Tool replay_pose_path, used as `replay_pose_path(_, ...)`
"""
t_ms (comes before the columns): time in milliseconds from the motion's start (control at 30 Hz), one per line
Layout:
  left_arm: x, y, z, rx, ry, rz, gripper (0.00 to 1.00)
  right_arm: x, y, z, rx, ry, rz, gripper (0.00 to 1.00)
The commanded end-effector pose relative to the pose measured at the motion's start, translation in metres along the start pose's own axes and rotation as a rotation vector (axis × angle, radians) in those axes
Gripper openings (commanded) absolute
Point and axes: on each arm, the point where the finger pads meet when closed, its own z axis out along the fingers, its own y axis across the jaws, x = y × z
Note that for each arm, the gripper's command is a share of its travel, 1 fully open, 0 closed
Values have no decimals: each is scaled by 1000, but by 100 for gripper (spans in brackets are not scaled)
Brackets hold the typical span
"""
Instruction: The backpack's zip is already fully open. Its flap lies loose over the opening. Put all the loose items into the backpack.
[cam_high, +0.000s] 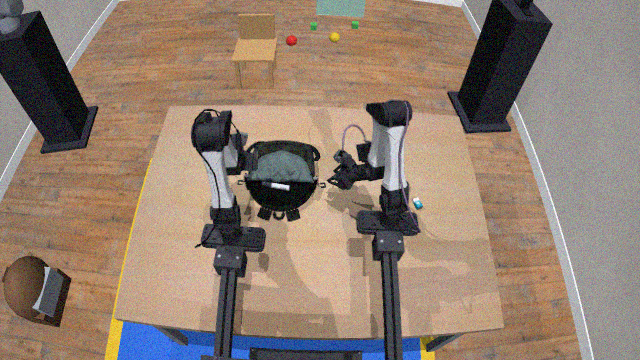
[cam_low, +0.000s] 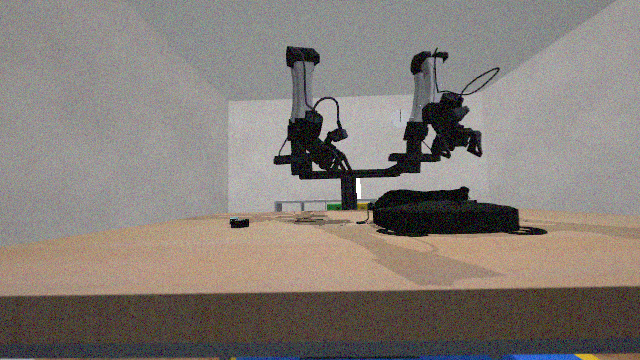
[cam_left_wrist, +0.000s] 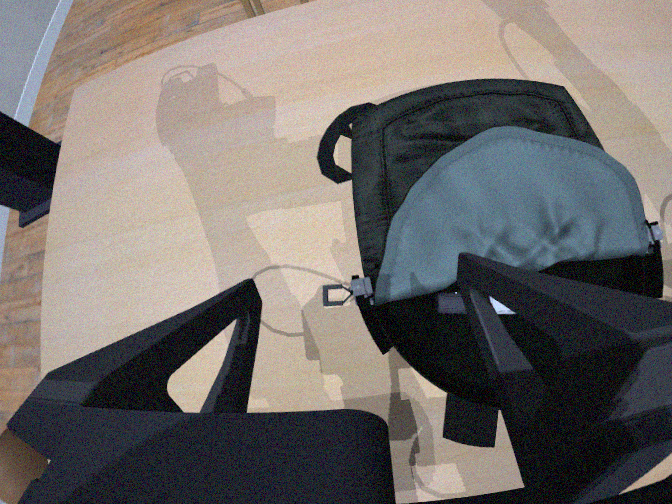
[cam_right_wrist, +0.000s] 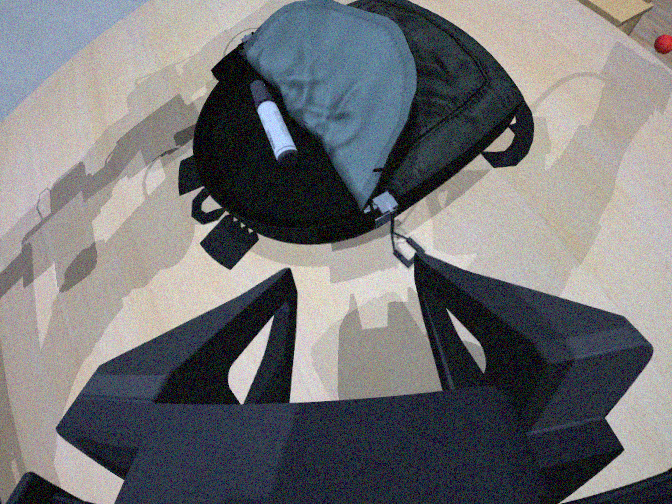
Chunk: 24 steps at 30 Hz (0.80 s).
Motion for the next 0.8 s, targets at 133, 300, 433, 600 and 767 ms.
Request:
replay_pose_path(133,-8,0,-2,9,-25,6,90,7,-39,-44,187,20,134,54)
replay_pose_path(300,-8,0,-2,9,-25,6,90,24,-67,-83,325,55,265,54)
replay_pose_path(433,-8,0,-2,9,-25,6,90,35,-94,-115,443,77,354,54)
replay_pose_path(600,-8,0,-2,9,-25,6,90,46,-110,-139,525,103,427,54)
replay_pose_path(767,-8,0,-2,9,-25,6,90,52,-114,-150,554,112,456,54)
